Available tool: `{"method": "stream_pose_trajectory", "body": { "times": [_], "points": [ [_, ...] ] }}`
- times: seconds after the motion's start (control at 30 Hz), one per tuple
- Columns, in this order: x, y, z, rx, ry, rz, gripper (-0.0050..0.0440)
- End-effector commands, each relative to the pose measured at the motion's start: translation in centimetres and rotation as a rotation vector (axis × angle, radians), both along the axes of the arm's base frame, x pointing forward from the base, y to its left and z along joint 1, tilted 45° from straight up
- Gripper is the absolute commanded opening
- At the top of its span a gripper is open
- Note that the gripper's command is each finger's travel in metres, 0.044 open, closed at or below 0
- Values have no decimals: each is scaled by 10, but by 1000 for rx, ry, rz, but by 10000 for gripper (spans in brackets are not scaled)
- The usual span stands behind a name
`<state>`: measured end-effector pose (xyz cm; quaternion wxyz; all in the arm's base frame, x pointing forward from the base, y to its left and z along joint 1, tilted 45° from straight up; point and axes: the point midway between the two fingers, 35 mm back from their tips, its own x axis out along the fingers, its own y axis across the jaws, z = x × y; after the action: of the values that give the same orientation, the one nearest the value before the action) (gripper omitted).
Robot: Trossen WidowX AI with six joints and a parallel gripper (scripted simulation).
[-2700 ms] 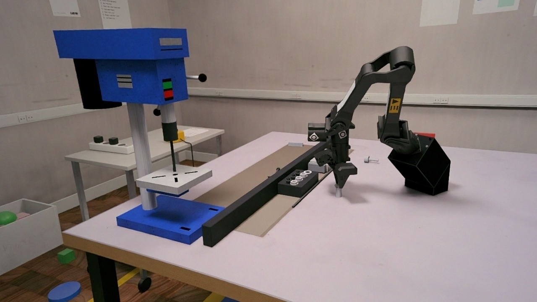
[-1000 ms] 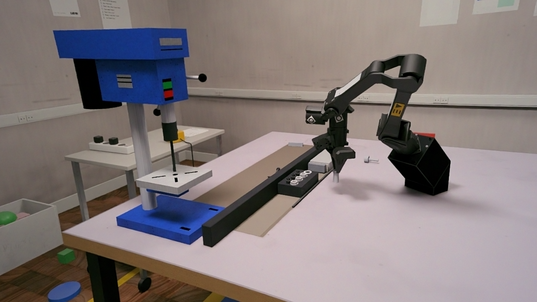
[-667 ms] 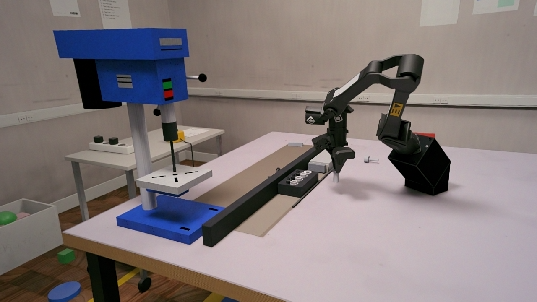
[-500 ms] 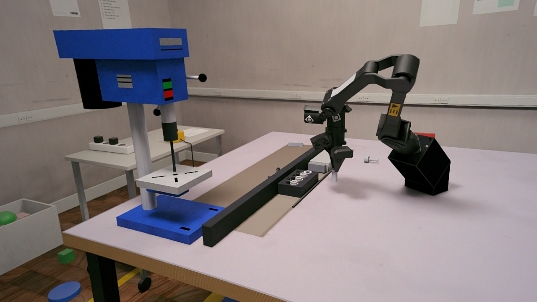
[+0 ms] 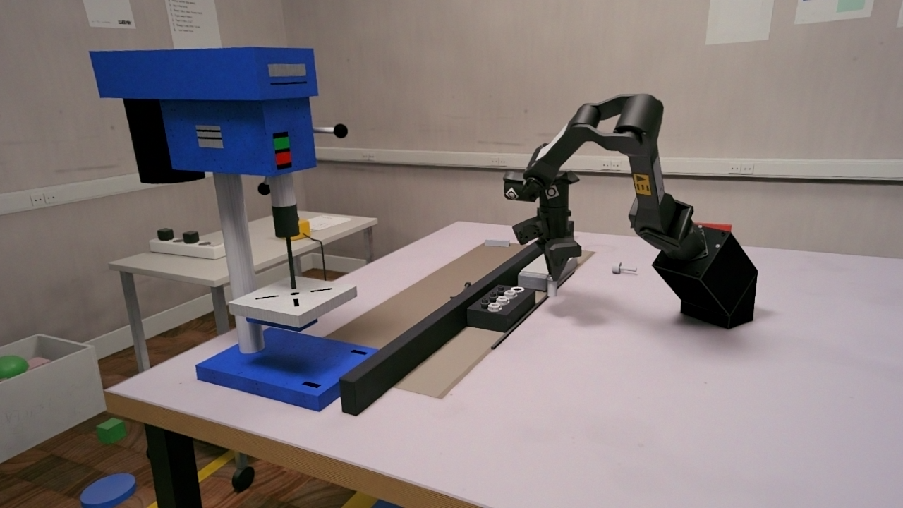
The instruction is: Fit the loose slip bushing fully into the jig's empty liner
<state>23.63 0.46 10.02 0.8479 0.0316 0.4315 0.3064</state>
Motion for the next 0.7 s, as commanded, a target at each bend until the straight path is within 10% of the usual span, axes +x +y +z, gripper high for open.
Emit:
{"method": "stream_pose_trajectory", "body": {
  "times": [0.0,0.67],
  "points": [
    [8,-9,2,0,-12,6,-50],
    [23,-38,-10,-59,-95,111,-50]
  ]
}}
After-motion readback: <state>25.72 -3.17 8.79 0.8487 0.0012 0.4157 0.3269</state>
